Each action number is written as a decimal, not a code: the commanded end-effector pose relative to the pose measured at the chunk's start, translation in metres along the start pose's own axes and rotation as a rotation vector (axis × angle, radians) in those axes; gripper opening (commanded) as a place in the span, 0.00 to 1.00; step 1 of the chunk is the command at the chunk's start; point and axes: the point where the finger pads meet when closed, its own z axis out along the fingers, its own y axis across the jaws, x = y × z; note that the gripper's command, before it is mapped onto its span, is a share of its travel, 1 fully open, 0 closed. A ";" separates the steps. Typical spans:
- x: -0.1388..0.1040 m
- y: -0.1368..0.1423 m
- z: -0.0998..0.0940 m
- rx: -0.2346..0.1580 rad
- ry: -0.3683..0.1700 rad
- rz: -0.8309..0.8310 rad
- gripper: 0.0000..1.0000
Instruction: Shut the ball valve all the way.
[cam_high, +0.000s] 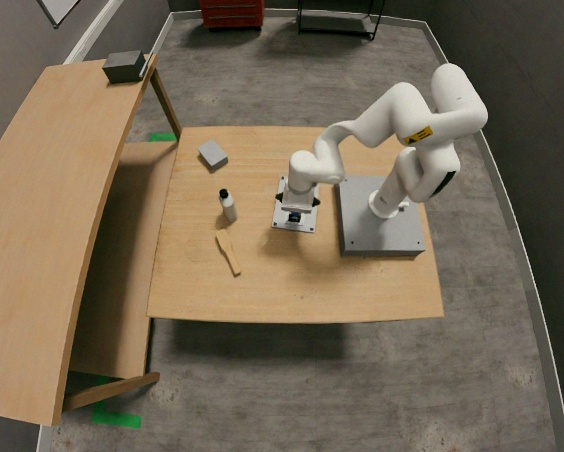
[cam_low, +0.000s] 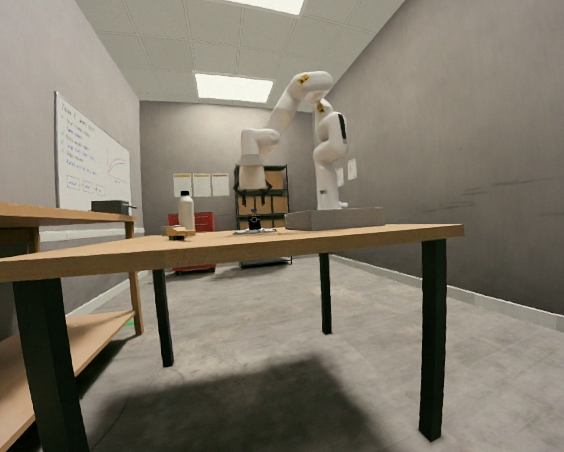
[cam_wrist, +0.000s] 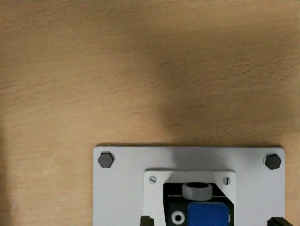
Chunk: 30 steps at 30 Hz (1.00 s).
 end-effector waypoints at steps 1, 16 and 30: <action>0.000 0.001 -0.001 -0.003 0.001 0.000 0.69; 0.000 0.001 0.004 -0.003 0.001 0.000 0.69; 0.000 0.001 0.012 -0.003 0.001 0.000 0.69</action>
